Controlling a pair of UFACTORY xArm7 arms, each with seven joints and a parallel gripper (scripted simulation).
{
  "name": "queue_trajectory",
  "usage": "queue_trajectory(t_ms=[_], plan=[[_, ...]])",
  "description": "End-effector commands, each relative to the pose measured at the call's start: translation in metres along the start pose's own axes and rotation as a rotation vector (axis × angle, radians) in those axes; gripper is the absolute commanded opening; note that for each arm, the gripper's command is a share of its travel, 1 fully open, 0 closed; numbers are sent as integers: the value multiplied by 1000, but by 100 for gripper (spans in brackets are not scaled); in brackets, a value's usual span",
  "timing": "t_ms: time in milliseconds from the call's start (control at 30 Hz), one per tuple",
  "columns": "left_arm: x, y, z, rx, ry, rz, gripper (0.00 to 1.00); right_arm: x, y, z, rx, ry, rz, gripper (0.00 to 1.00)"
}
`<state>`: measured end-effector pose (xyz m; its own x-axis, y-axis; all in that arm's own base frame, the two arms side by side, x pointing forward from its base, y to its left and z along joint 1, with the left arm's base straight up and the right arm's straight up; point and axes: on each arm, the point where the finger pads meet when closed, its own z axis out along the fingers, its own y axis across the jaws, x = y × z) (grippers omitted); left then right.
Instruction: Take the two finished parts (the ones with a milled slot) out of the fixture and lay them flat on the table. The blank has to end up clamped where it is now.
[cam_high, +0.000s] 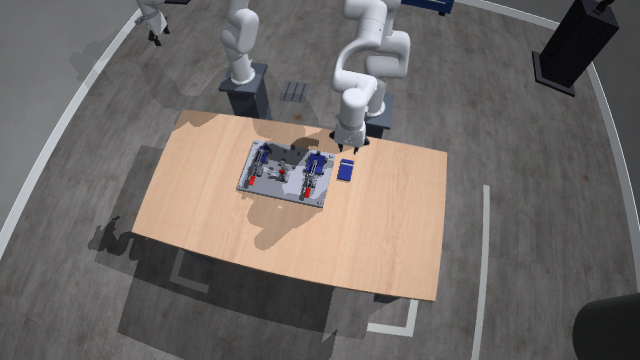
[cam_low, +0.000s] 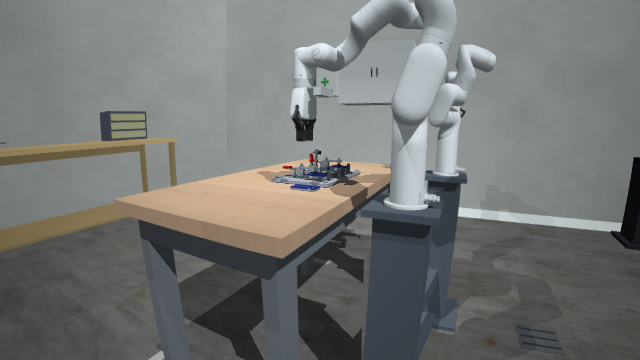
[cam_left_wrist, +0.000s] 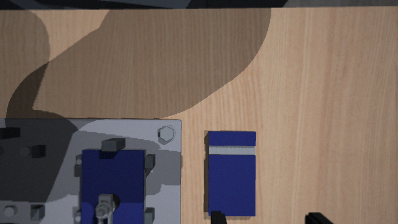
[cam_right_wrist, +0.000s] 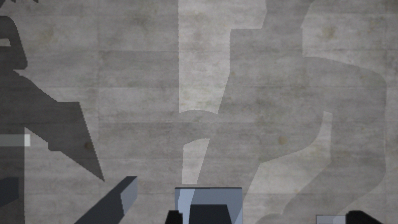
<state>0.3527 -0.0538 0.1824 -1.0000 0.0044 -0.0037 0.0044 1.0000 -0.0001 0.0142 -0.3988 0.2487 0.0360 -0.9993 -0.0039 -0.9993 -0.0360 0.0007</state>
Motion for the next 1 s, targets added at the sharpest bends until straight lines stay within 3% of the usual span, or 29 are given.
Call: queue_trajectory(t_ms=[0,433,600,667,767,967], plan=[[0,0,-28,0,0,0,48,1,0,-1,1,4,0,100],[0,-6,-34,0,0,0,48,1,0,-1,1,4,0,100],[0,-37,-34,1,0,0,48,1,0,-1,1,4,0,100],[0,-37,-34,1,0,0,48,1,0,-1,1,4,0,100],[0,-71,-34,1,0,0,48,1,0,-1,1,4,0,100],[0,-110,-34,1,0,0,48,1,0,-1,1,4,0,100]])
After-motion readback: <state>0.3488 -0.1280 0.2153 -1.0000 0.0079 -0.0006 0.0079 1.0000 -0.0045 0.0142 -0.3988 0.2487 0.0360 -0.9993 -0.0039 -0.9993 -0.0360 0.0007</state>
